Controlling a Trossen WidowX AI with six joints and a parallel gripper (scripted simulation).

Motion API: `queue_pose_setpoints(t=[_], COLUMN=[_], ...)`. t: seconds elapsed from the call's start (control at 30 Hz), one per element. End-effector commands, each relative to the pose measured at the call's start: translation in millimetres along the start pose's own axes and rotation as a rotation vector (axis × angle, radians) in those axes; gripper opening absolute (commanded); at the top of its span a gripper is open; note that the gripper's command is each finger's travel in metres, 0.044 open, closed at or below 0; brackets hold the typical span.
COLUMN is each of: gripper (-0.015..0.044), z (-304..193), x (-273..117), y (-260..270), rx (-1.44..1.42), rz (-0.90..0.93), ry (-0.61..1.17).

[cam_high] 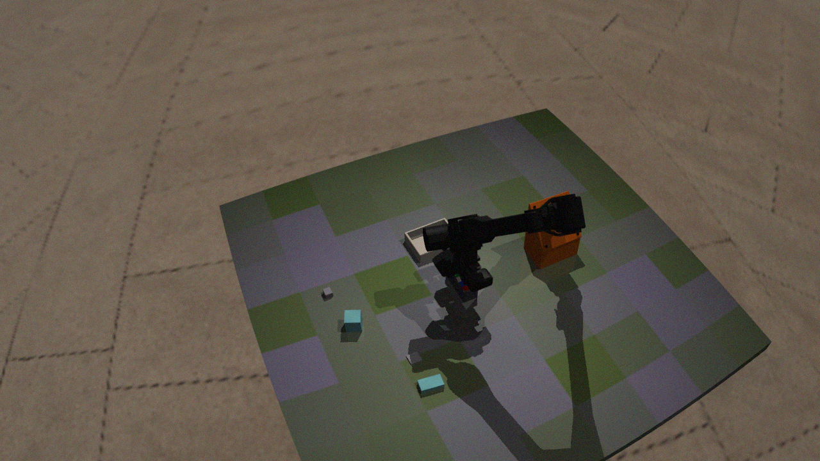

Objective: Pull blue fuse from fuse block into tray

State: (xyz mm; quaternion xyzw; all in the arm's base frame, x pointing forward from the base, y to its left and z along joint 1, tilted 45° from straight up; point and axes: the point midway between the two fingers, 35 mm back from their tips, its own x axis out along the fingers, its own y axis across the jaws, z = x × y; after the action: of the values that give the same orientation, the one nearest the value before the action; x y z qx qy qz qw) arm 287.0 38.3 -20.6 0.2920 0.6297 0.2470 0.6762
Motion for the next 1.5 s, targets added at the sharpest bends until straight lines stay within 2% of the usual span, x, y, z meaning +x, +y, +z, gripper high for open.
queue_pose_setpoints(t=[0.0, 1.47], gripper=[0.0, 0.0], z=[0.1, 0.7], x=[-0.1, -19.2], y=[0.0, -0.6], rx=[0.0, 0.002], rz=[0.0, 0.0], ry=[0.0, 0.0])
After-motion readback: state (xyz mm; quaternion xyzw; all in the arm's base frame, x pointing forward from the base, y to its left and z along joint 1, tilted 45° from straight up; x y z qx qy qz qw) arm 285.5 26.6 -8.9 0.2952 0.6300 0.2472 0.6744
